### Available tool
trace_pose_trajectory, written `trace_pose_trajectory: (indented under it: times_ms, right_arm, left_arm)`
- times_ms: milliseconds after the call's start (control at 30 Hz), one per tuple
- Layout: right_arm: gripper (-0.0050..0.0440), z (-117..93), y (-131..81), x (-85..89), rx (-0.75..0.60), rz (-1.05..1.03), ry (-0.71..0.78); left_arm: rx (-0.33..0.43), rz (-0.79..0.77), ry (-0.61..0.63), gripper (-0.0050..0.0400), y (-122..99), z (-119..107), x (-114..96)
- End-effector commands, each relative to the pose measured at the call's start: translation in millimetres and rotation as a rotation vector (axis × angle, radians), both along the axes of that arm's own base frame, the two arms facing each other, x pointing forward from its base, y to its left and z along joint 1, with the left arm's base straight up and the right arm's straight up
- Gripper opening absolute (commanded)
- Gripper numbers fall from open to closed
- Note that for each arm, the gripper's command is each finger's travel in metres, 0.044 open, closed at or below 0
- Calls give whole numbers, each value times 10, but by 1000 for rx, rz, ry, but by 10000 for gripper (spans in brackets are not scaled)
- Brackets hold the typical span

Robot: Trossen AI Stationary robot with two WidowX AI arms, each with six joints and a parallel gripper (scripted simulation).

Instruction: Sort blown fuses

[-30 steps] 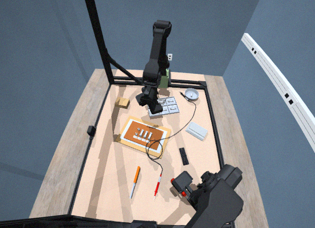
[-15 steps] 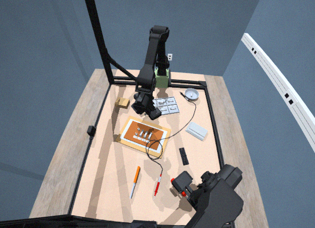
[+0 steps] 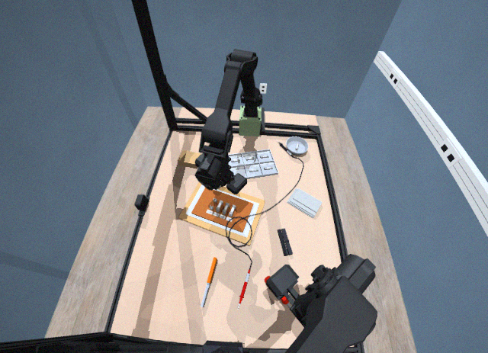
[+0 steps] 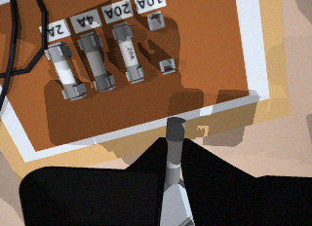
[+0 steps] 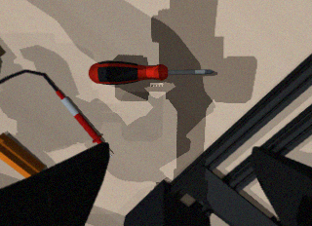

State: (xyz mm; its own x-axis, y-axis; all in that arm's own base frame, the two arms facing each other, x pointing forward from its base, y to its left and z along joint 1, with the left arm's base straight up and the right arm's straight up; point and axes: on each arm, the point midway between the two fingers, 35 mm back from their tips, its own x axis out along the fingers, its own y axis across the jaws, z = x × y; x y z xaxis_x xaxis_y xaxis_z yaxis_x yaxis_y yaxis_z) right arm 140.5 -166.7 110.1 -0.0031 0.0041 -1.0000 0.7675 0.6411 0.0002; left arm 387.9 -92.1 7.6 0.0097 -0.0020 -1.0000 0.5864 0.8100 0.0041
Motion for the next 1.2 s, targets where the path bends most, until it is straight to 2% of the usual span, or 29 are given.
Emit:
trace_pose_trajectory:
  times_ms: [0,500,733,867,967,1100,1133,1167]
  right_arm:
    - [400,63,-38,23,-19,1,-16]
    - [400,63,-38,23,-19,1,-16]
    - [400,63,-38,23,-19,1,-16]
    - [400,63,-38,23,-19,1,-16]
    - [400,63,-38,23,-19,1,-16]
    - [400,63,-38,23,-19,1,-16]
    - [400,63,-38,23,-19,1,-16]
    - [400,63,-38,23,-19,1,-16]
  left_arm:
    - [-4,75,-8,-50,-92,48,168]
    - [-8,331,-8,-50,-301,55,578]
    - [-12,330,-16,-50,-282,106,572]
    - [-8,334,-8,-50,-289,55,580]
    - [-1,330,9,-50,-275,-101,531]
    - [-1,330,9,-50,-275,-101,530]
    - [-12,330,-16,-50,-283,6,575]
    - [-12,330,-16,-50,-283,6,575]
